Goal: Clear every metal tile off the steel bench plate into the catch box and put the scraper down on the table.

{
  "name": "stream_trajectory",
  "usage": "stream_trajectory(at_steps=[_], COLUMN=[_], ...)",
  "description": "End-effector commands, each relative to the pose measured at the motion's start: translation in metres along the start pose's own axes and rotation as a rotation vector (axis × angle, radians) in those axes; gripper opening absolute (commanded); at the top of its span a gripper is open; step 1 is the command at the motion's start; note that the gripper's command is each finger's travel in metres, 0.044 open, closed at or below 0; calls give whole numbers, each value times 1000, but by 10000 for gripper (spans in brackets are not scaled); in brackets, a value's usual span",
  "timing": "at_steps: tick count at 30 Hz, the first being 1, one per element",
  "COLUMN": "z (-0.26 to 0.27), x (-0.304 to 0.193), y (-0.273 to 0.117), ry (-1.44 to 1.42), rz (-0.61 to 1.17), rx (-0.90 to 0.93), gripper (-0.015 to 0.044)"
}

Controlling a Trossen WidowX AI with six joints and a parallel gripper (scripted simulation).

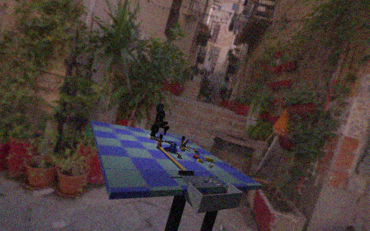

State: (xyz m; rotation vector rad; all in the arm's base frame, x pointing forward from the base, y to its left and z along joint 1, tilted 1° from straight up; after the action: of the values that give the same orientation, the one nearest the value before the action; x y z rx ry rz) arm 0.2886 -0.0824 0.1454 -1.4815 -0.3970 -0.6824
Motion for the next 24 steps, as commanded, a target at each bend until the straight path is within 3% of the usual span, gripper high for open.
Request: stream_trajectory(at_steps=[1,24], z=[-1,0], x=[-1,-2], y=[8,46], ry=[5,5], rz=[8,7], rx=[-2,-2], gripper=[440,440])
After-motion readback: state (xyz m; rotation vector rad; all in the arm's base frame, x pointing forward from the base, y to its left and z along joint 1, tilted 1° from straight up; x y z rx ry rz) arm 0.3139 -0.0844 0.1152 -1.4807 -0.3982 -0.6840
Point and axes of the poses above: the point midway between the two fingers, 35 mm back from their tips, its own y axis out along the fingers, its own z axis across the jaws, x = y × z, the point moved 1 cm from there along -y, back along the fingers, and after that the axes turned 6 degrees about y, right-handed, at the moved point
